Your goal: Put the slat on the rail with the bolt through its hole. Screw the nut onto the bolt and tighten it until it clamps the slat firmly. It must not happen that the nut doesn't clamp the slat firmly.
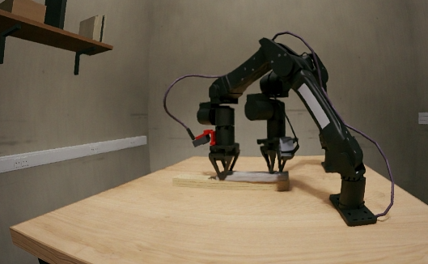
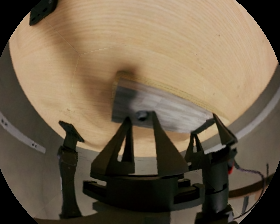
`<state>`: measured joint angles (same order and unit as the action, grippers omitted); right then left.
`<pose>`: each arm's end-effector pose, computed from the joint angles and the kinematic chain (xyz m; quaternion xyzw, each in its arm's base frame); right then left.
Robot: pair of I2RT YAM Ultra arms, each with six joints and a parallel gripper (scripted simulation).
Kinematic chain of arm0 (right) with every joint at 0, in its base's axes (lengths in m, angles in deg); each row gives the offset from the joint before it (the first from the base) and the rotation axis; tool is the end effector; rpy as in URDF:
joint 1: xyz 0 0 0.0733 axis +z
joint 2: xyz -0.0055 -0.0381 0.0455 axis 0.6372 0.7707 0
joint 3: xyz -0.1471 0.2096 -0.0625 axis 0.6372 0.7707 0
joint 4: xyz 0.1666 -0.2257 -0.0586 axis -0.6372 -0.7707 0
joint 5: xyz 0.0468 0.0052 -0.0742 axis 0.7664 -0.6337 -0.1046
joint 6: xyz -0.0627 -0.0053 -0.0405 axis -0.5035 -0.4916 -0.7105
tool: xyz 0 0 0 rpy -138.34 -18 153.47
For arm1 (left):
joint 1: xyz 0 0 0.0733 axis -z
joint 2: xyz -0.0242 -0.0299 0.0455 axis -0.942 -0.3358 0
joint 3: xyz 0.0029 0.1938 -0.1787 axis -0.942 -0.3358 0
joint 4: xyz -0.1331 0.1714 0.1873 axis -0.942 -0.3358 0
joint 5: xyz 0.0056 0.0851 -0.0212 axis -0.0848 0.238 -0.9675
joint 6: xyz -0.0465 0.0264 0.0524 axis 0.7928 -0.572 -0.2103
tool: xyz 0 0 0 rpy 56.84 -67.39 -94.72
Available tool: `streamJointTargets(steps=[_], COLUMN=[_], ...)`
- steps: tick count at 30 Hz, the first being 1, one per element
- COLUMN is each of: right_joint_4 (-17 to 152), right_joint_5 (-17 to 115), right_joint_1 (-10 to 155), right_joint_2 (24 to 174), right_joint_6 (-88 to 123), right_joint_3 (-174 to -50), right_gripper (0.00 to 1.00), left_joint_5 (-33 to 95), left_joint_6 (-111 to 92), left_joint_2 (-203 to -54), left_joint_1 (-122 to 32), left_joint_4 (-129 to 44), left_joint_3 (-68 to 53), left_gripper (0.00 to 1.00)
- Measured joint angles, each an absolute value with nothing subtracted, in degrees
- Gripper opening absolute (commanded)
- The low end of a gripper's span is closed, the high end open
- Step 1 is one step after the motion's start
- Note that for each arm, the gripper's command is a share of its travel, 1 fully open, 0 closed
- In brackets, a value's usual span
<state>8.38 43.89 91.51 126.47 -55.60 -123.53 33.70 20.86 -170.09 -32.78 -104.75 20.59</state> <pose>0.2364 0.3025 0.1487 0.8871 -0.4615 0.0035 0.0057 0.3518 -0.2696 0.1360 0.0502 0.9987 -0.0054 0.0080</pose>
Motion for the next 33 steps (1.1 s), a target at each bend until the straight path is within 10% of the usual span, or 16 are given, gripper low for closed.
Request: streamJointTargets(steps=[18, 33], right_joint_4=[8.4, 8.8], right_joint_5=[43.9, 43.7], right_joint_1=[91.5, 91.5], right_joint_2=[126.5, 126.5], right_joint_6=[-56.0, -56.0], right_joint_3=[-123.5, -123.6], right_gripper=[0.33, 0.11], left_joint_5=[33.7, 33.7], left_joint_6=[20.9, 20.9], left_joint_2=[-170.1, -170.1], left_joint_1=[-32.8, -32.8], left_joint_4=[-104.7, -104.7], left_joint_3=[20.6, 20.6], left_gripper=[0.72, 0.72])
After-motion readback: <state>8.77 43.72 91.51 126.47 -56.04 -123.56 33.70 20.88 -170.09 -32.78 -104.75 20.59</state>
